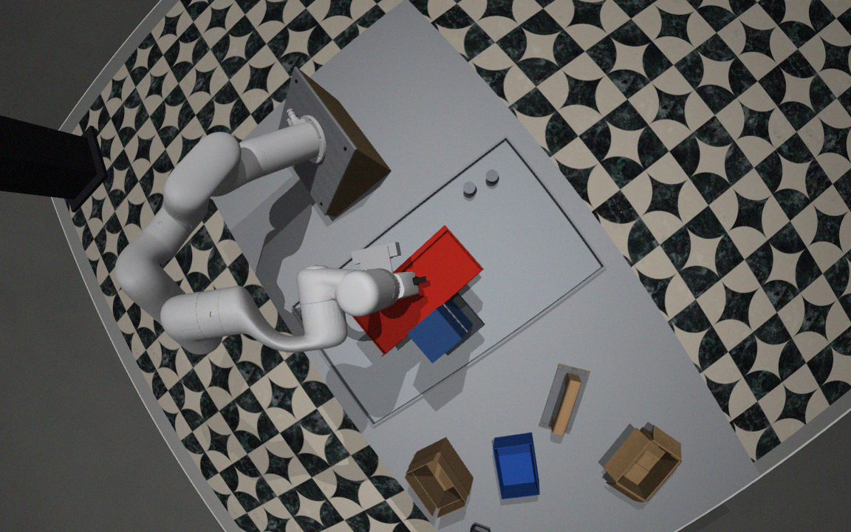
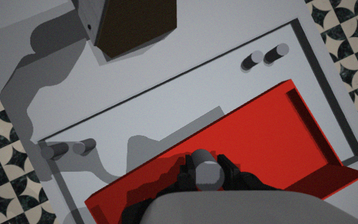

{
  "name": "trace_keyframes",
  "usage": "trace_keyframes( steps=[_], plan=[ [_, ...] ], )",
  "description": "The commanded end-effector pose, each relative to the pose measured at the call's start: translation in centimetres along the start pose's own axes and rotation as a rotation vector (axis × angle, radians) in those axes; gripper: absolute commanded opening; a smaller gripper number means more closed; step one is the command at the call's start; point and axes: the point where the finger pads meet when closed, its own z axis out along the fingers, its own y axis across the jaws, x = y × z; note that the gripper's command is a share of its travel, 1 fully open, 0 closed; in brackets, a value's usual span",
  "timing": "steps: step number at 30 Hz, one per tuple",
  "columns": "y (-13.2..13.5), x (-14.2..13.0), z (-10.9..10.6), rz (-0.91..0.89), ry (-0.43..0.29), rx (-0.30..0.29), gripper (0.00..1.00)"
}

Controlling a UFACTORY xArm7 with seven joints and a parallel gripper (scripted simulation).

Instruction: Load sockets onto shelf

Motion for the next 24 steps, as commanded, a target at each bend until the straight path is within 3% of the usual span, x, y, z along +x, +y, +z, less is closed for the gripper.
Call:
trace_keyframes(
  steps=[1,4,5,24],
  plan=[
    [0.12,-0.06,-0.18,0.000,-0.003,-0.004,0.00],
    [0.12,-0.06,-0.18,0.000,-0.003,-0.004,0.00],
    [0.12,-0.06,-0.18,0.000,-0.003,-0.004,0.52],
    [0.12,-0.06,-0.18,0.000,-0.003,-0.004,0.52]
  ],
)
